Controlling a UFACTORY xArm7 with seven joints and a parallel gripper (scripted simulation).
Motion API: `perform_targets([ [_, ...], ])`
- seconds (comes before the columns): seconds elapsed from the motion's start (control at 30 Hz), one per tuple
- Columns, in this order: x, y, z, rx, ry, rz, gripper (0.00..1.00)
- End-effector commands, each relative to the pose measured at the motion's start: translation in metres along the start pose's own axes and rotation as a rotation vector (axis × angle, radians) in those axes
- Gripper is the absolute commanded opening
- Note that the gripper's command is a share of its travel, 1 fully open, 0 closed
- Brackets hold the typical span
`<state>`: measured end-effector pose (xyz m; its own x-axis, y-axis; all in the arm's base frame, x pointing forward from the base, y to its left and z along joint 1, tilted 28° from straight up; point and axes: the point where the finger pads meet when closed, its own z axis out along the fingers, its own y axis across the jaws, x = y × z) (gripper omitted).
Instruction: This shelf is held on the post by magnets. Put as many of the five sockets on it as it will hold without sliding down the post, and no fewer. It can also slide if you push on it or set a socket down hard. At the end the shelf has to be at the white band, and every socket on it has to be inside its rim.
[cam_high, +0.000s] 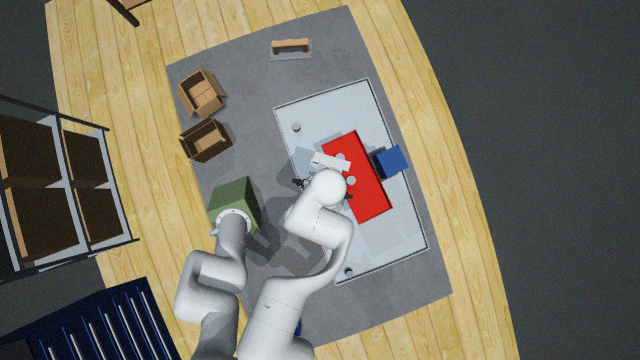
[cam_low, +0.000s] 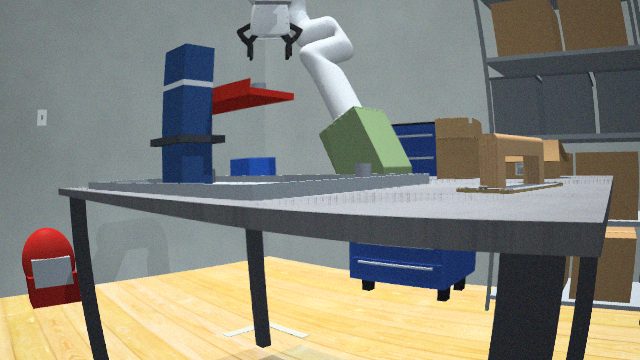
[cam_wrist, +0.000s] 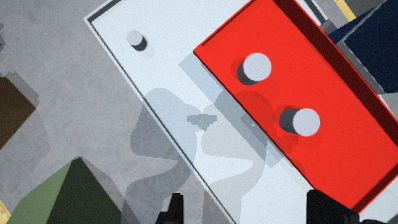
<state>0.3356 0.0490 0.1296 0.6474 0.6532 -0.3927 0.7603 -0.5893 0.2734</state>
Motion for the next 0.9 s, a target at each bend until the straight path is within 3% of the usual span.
perform_targets([
  [0.0,-0.008,-0.003,-0.002,0.006,0.009,-0.192,1.0],
  [0.53,-0.03,-0.011,0.0,-0.006,0.008,-0.656,1.0],
  [0.87,-0.033,-0.012,0.001,-0.008,0.008,-0.721,1.0],
])
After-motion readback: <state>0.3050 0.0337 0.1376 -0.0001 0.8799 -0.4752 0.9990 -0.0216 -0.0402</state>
